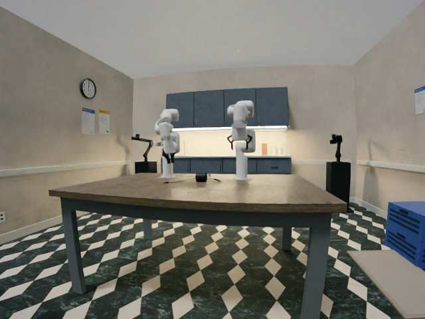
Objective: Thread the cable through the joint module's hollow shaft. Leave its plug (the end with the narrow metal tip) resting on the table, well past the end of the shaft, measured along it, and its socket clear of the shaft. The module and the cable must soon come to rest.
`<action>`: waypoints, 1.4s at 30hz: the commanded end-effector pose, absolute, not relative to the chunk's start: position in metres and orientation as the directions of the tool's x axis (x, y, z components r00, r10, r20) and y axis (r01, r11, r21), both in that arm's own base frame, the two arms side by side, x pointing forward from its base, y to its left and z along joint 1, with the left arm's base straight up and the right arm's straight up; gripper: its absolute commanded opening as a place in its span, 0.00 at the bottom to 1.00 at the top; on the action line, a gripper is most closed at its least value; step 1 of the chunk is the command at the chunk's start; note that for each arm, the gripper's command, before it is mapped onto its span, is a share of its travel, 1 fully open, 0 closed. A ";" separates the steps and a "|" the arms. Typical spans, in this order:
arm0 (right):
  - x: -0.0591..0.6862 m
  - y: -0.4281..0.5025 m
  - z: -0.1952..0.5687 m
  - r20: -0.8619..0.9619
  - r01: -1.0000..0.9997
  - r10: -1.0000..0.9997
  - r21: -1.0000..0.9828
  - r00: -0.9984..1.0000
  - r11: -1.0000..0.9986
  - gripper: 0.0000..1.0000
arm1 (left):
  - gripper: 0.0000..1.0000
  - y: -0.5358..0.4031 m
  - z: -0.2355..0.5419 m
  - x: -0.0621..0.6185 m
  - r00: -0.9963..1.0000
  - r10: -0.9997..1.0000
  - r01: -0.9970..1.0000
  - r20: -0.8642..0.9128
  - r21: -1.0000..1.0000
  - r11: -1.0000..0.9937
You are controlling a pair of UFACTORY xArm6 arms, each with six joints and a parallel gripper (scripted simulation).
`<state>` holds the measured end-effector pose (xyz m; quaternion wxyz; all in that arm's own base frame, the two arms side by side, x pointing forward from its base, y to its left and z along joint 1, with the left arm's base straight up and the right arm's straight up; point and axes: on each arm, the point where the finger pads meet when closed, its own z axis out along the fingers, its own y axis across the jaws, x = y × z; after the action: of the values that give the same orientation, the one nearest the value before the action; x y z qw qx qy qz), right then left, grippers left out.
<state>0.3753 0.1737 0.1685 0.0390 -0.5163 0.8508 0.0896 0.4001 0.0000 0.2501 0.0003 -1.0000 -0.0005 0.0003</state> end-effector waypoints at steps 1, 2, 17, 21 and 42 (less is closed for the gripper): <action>0.381 0.173 0.177 -0.176 -0.915 -0.898 0.085 -0.403 0.394 0.35 | 1.00 0.001 0.257 0.404 1.000 0.002 0.002 0.021 0.004 -1.000; 0.382 0.171 0.177 -0.176 -0.922 -0.905 0.081 -0.388 0.380 0.35 | 1.00 0.001 0.257 0.404 1.000 0.002 0.002 0.021 0.004 -1.000; 0.387 0.157 0.184 -0.175 -0.977 -0.961 0.039 -0.212 0.209 0.35 | 1.00 0.001 0.257 0.404 1.000 0.002 0.002 0.021 0.004 -1.000; 0.389 0.151 0.187 -0.171 -0.991 -0.976 0.021 -0.135 0.133 0.35 | 1.00 0.001 0.257 0.404 1.000 0.002 0.002 0.021 0.004 -1.000; 0.396 0.129 0.198 -0.147 -0.992 -0.981 -0.028 0.128 -0.125 0.35 | 1.00 0.001 0.257 0.404 1.000 0.002 0.002 0.021 0.004 -1.000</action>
<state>0.3896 0.1327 0.1895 0.0507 -0.7281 0.6814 0.0553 0.4001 0.0000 0.2500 0.0002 -1.0000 -0.0004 0.0002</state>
